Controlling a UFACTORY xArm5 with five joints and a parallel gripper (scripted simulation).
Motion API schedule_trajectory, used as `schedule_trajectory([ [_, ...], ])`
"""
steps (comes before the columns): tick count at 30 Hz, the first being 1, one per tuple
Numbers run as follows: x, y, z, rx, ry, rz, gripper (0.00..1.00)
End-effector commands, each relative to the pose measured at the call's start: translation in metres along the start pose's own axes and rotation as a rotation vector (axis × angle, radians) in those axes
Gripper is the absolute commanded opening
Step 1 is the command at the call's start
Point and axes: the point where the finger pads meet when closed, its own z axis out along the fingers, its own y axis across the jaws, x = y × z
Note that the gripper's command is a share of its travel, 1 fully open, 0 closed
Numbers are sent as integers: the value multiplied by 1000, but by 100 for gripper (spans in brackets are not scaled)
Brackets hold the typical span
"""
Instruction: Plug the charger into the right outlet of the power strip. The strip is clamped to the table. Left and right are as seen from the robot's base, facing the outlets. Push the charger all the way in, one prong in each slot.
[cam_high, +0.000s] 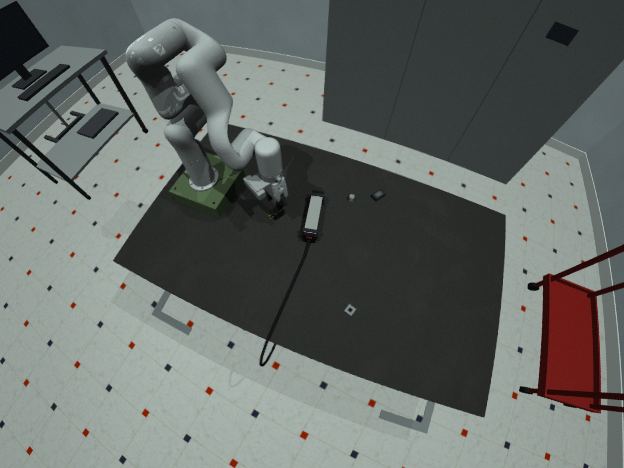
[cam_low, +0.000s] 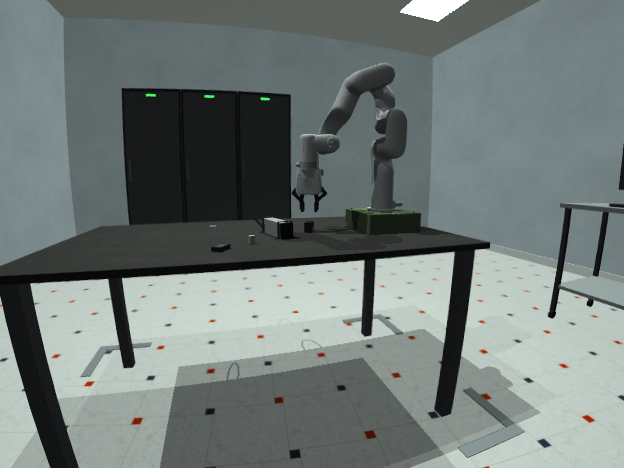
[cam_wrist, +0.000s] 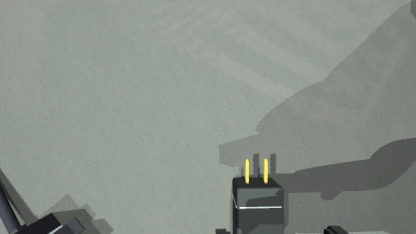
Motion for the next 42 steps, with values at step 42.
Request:
schedule_trajectory([
  [42, -3, -1, 62, 2, -1, 0, 53],
])
